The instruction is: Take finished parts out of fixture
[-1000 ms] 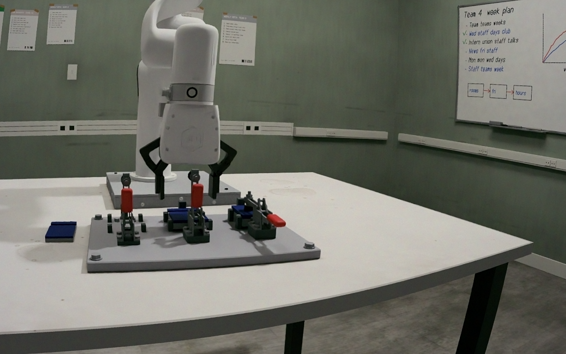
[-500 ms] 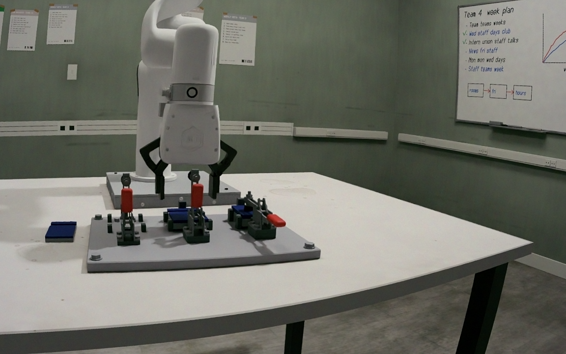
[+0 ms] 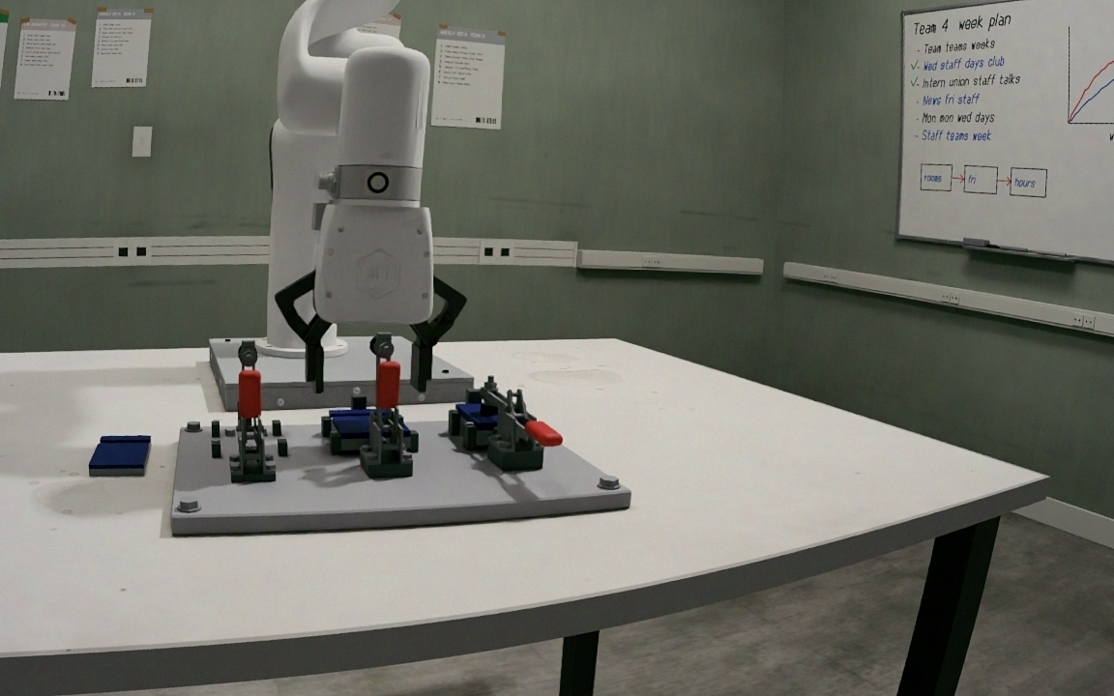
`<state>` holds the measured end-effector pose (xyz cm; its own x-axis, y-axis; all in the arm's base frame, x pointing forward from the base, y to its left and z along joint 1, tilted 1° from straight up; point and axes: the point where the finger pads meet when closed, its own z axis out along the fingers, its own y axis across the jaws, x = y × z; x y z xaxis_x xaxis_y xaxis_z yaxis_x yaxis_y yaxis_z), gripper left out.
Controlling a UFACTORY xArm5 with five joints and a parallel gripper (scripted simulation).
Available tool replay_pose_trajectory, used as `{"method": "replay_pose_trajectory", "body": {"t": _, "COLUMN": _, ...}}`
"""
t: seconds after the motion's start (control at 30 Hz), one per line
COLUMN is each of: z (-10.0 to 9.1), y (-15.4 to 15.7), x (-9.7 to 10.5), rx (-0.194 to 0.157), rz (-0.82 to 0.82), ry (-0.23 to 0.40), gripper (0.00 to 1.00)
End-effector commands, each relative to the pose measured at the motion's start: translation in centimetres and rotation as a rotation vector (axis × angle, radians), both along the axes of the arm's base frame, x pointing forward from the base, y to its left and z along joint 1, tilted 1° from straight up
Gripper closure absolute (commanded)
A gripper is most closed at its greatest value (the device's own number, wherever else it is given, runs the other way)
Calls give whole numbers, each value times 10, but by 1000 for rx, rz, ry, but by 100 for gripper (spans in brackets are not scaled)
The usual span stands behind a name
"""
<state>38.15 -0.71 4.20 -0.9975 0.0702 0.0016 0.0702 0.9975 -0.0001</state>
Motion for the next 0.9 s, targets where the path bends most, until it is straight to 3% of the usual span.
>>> {"method": "replay_pose_trajectory", "body": {"t": 0.0, "z": -1, "y": 0, "x": 1, "rx": 0, "rz": 0, "ry": -3, "gripper": 0}}
{"method": "replay_pose_trajectory", "body": {"t": 0.87, "z": -25, "y": 0, "x": 1, "rx": 0, "rz": 0, "ry": -3, "gripper": 0}}
